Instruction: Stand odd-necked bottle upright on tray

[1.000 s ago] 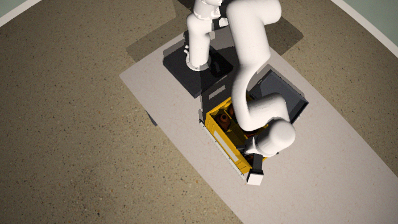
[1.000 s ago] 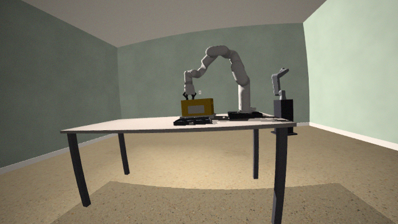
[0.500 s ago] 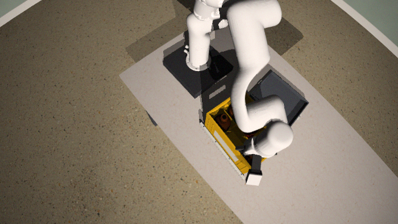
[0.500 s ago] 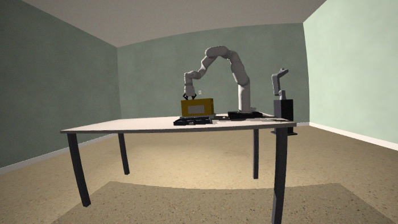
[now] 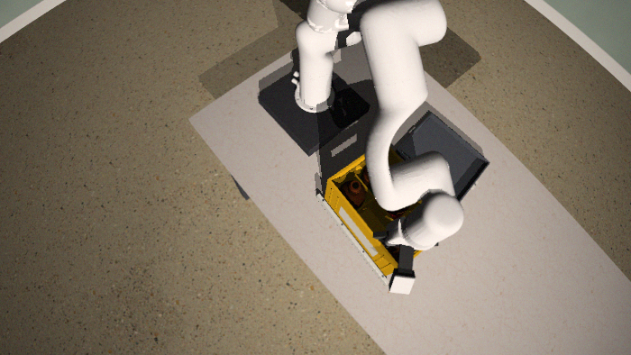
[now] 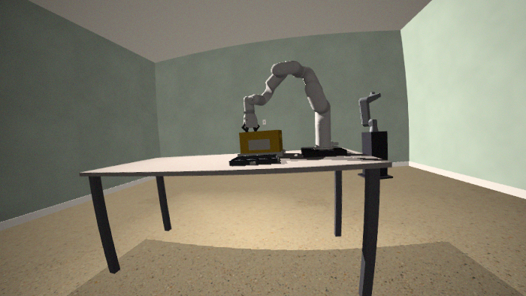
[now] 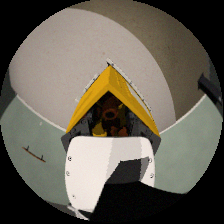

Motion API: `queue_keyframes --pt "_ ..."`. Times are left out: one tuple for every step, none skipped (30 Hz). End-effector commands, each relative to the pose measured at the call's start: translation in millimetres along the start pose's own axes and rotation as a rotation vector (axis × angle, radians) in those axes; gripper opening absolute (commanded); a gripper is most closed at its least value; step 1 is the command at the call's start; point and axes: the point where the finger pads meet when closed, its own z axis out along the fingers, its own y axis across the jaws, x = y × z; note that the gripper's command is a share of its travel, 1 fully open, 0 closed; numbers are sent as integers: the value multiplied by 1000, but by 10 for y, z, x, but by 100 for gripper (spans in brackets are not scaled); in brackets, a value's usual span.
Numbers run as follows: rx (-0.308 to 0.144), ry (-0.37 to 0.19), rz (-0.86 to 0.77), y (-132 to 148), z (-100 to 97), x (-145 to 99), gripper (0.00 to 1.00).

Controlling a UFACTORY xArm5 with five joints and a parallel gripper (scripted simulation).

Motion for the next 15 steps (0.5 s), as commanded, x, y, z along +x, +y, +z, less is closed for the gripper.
queue_keyframes --pt "2 4 0 -6 -17 11 65" --pt "2 4 0 -6 -17 11 65" --pt "2 4 0 -6 -17 11 65" --pt "2 4 0 -6 -17 11 65" --pt "2 4 0 -6 -17 11 65" --pt "2 4 0 -6 -17 11 65" --pt "2 4 0 -6 -17 11 65" --pt "2 4 0 -6 -17 11 65" --pt "2 4 0 -6 -17 11 65" --pt "2 4 0 -6 -17 11 65" --pt "2 4 0 -6 -17 11 0" --pt "2 4 0 -6 -17 11 0" --pt "2 4 0 -6 -17 11 0" --pt "2 4 0 -6 -17 11 0" --pt "2 4 0 -6 -17 11 0"
